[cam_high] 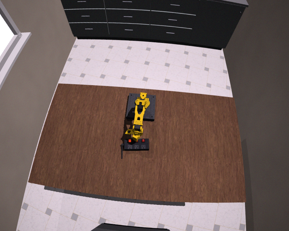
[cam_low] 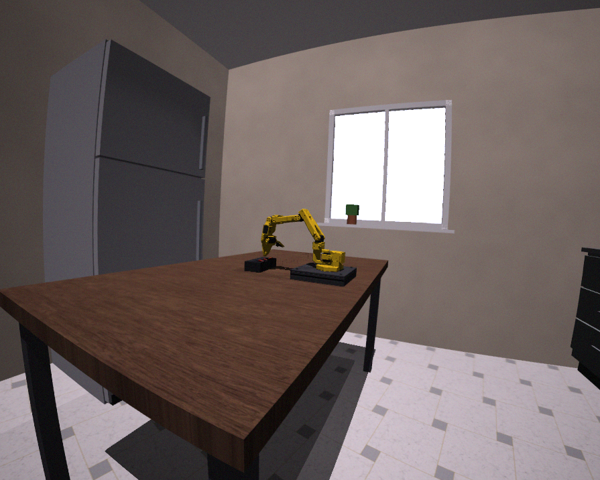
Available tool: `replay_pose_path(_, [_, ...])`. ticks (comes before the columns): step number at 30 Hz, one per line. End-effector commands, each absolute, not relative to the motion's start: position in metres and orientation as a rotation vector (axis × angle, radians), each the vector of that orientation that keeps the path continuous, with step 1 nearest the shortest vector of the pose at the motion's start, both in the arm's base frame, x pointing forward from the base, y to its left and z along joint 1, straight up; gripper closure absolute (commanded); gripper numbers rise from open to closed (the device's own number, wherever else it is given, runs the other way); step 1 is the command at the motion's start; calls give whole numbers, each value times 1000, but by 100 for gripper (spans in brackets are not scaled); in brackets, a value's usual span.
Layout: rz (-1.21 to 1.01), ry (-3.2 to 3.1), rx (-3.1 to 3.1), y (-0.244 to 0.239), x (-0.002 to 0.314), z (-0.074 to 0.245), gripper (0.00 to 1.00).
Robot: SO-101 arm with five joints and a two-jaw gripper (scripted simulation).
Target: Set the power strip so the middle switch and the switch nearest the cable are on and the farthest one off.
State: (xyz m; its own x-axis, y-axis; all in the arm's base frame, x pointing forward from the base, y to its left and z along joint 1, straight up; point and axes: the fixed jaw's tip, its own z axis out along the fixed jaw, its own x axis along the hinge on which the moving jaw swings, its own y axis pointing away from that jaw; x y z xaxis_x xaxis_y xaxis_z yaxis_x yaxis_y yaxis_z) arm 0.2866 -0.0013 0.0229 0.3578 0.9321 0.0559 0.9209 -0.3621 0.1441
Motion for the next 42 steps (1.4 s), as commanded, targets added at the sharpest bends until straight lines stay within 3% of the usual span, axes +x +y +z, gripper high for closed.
replay_pose_path(1, [216, 1711, 2508, -4, 287, 27, 100])
replay_pose_path(42, [216, 1710, 2509, -4, 289, 29, 100])
